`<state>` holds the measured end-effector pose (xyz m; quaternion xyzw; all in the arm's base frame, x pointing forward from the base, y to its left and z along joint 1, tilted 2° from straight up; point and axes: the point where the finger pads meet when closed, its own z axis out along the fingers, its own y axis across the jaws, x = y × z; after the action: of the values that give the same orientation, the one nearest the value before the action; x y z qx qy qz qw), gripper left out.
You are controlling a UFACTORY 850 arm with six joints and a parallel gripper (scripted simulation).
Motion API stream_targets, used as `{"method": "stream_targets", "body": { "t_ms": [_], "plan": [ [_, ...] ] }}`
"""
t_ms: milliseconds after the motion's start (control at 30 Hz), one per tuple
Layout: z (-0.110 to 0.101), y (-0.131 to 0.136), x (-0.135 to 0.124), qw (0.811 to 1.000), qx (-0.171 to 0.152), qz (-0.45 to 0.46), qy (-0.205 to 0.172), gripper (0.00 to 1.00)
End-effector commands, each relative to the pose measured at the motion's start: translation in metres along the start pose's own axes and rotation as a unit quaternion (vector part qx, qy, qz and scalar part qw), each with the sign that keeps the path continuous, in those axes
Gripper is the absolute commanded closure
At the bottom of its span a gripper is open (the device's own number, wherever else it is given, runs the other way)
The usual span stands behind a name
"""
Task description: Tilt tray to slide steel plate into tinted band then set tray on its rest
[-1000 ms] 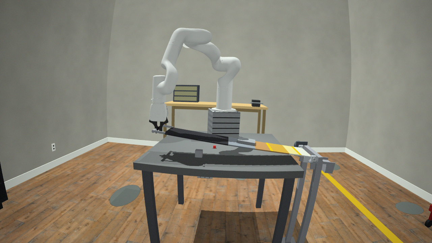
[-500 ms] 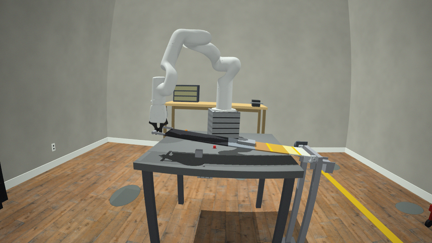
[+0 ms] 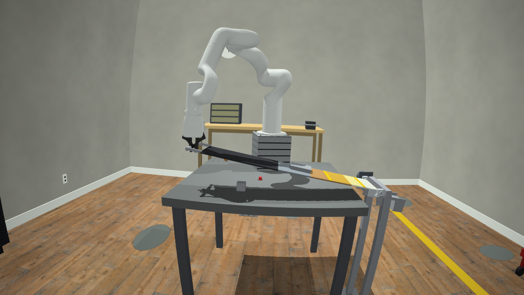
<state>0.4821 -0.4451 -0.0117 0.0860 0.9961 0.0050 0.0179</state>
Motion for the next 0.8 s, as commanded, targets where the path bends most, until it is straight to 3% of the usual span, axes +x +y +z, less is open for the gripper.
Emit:
{"method": "stream_targets", "body": {
  "t_ms": [0,233,767],
  "plan": [
    [0.042,-0.008,0.0,1.0,0.002,0.0,-0.002,1.0],
    [0.049,-0.008,0.0,1.0,0.002,0.0,-0.002,1.0],
    [0.034,-0.006,0.0,1.0,0.002,0.0,-0.002,1.0]
  ]
}}
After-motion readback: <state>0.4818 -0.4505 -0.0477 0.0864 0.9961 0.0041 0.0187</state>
